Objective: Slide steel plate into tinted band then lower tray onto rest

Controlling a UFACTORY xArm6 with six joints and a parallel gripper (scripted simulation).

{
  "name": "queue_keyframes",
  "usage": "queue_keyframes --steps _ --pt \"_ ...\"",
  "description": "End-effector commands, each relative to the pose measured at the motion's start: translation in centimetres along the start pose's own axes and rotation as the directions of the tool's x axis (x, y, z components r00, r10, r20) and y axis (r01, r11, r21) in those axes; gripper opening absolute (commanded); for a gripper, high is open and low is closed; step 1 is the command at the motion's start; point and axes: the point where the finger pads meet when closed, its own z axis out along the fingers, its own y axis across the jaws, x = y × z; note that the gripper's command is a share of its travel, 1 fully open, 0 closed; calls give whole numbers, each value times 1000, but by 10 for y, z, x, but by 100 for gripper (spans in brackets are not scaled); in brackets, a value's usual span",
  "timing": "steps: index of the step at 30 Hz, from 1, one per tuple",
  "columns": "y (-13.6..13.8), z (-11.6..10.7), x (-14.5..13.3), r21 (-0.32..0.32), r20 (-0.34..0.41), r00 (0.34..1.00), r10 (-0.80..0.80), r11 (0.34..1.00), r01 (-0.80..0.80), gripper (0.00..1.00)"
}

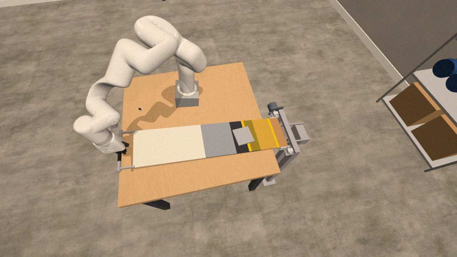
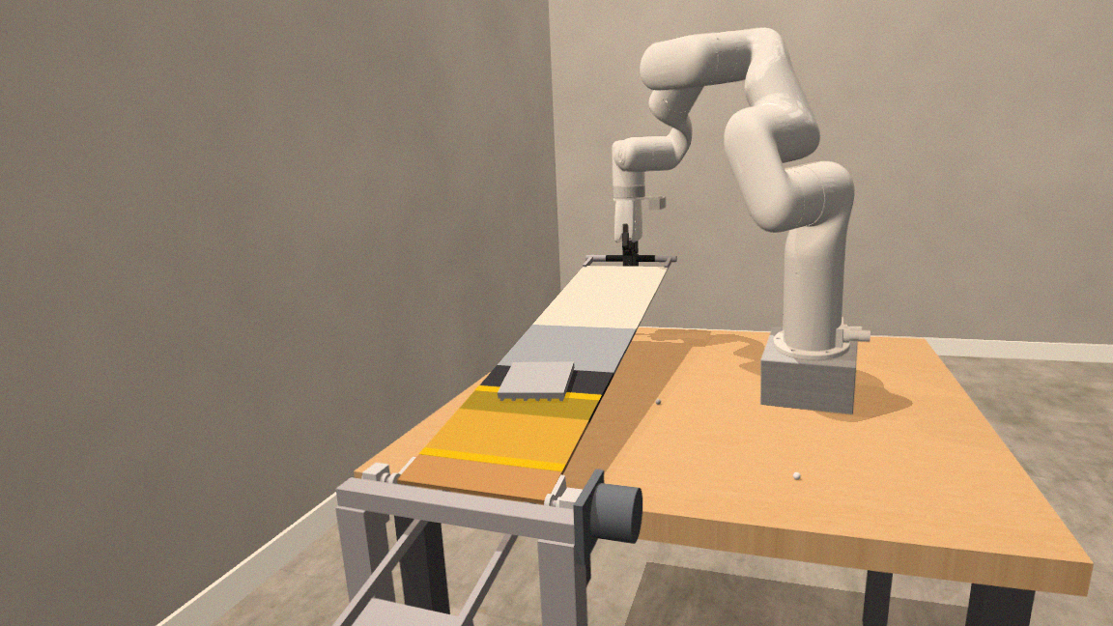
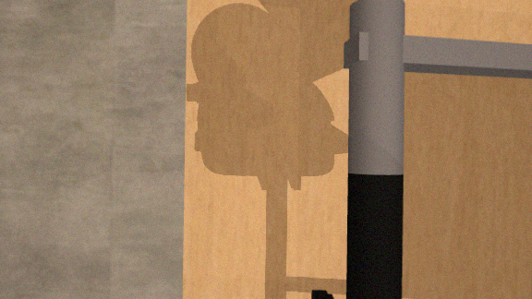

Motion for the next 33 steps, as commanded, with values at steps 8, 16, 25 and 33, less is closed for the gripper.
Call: queue_keyframes --steps 8,16,25,33 --pt "-4 12 -1 5 4 1000 0 1000 0 0" --pt "-2 2 -1 5 4 1000 0 1000 0 0" --pt "0 -9 -1 5 4 1000 0 1000 0 0" --pt "1 -18 -1 5 4 1000 0 1000 0 0"
